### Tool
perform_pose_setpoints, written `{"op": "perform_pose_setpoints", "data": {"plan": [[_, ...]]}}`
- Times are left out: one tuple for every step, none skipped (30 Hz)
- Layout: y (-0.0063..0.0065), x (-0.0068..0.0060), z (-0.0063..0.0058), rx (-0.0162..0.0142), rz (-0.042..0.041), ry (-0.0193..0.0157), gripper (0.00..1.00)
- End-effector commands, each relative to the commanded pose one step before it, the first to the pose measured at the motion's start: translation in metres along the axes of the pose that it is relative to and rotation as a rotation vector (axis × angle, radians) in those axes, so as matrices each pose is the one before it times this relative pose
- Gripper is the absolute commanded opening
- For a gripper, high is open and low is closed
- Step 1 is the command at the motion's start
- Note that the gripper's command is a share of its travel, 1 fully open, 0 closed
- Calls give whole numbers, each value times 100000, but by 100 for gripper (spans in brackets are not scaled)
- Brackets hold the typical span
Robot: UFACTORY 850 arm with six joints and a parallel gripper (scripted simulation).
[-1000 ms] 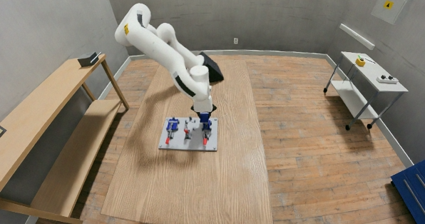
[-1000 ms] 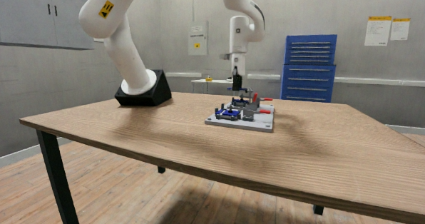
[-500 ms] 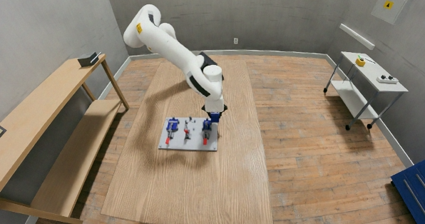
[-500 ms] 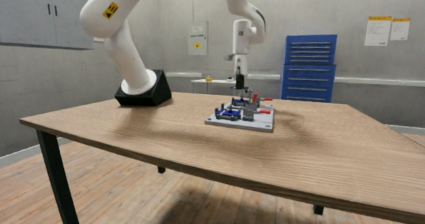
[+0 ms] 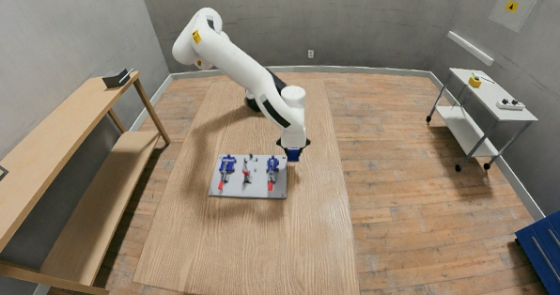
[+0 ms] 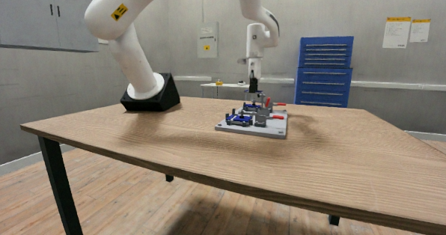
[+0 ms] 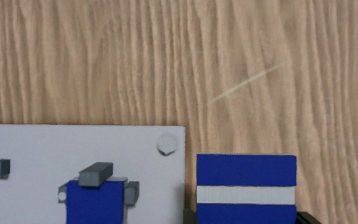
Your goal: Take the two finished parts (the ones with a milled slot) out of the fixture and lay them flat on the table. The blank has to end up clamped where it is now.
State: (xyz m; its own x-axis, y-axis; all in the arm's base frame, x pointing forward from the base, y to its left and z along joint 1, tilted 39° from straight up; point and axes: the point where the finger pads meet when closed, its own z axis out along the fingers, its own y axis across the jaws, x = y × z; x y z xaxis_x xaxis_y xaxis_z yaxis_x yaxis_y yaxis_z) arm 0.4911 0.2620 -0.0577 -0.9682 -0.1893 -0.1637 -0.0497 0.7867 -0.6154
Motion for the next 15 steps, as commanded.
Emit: {"op": "perform_pose_setpoints", "data": {"plan": [[1135,-229,-227,-225,158,-319,0],[166,0,0,0,0,0,0],[151,0,0,0,0,0,0],[137,0,0,0,0,0,0],[125,0,0,0,0,0,0],[0,0,0,0,0,0,0],[0,0,0,0,0,0,0],[112,0,0,0,0,0,0],[99,0,0,0,0,0,0],[87,0,0,0,0,0,0],[75,0,0,0,0,0,0],[64,0,0,0,0,0,0],[54,0,0,0,0,0,0],[44,0,0,0,0,0,0],[35,0,0,0,0,0,0]]}}
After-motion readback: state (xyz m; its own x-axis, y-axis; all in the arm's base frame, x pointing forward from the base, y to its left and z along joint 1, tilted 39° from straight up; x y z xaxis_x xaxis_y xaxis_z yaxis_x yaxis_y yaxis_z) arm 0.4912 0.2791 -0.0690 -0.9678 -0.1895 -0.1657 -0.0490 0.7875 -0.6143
